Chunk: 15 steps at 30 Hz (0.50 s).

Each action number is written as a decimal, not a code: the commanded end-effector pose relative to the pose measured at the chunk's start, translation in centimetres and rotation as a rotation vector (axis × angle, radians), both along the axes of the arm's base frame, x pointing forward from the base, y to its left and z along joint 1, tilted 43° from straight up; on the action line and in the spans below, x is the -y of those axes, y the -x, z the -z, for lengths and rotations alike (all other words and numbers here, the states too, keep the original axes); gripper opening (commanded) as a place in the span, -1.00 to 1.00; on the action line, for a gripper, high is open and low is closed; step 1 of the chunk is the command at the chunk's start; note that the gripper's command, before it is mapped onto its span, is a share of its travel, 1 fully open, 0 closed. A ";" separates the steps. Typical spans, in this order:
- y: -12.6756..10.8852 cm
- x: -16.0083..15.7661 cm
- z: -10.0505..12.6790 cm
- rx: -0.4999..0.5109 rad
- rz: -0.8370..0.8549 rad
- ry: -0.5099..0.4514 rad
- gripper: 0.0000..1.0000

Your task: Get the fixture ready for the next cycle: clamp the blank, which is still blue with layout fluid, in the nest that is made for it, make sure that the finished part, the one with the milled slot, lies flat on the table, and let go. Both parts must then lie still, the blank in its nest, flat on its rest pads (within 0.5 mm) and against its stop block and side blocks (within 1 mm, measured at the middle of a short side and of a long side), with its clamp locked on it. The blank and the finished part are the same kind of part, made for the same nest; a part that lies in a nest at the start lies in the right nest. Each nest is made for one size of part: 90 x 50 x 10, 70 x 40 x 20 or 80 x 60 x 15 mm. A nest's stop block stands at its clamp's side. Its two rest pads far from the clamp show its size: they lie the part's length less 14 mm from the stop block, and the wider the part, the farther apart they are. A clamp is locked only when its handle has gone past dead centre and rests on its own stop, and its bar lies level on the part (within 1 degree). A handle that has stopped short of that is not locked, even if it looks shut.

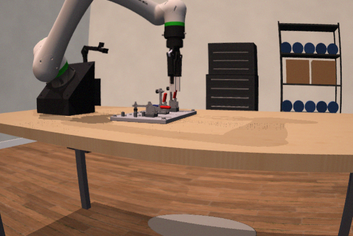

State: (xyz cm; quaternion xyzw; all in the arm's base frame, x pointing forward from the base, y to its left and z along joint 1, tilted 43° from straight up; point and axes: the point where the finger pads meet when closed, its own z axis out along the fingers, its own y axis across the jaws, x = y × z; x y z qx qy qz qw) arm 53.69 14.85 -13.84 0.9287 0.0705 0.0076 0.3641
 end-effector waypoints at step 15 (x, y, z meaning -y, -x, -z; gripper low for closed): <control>-0.2 1.9 2.1 0.000 0.000 0.000 -0.44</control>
